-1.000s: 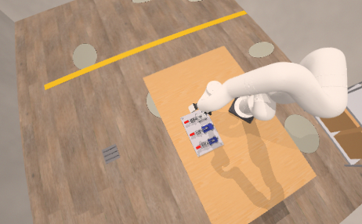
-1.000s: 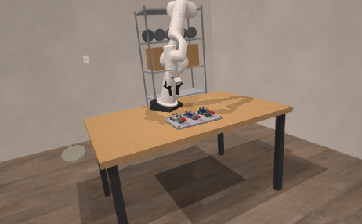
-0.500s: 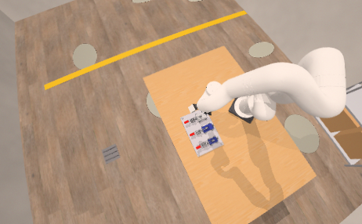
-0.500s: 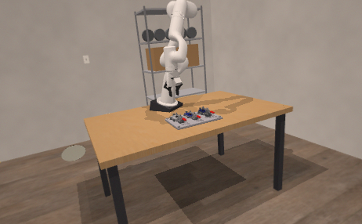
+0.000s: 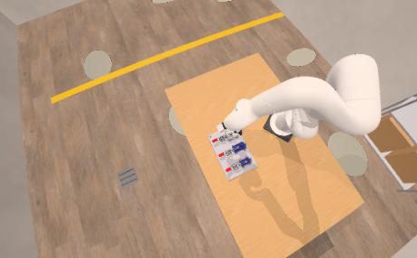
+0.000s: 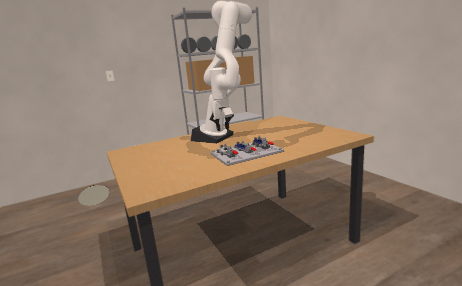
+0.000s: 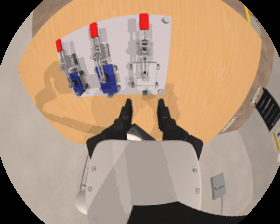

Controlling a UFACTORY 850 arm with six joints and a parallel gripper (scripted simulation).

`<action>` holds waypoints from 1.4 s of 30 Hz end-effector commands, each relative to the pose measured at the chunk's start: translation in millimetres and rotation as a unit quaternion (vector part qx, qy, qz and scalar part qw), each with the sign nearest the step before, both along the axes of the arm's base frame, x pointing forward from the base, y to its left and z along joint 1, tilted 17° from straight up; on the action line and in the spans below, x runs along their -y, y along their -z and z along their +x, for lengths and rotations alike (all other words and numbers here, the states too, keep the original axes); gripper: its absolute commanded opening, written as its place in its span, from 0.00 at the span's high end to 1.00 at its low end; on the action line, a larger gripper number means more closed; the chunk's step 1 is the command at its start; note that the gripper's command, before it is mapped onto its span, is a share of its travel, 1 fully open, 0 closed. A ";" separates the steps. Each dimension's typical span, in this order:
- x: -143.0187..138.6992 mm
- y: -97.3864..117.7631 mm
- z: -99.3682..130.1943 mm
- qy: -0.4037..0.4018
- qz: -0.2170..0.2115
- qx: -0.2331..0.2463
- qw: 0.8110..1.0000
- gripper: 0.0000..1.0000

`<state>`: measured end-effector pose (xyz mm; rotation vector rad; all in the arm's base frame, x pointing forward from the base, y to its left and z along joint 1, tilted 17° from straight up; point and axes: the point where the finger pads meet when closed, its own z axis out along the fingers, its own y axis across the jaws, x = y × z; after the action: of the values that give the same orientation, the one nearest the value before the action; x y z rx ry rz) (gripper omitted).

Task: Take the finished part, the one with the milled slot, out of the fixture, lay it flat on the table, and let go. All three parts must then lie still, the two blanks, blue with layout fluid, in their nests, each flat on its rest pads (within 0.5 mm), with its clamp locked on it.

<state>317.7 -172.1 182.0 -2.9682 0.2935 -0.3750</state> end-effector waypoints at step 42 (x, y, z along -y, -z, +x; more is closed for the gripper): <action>27.5 -22.9 131.9 -0.001 0.001 0.006 1.000 0.53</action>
<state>440.8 -197.2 203.1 -2.9591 0.2889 -0.4034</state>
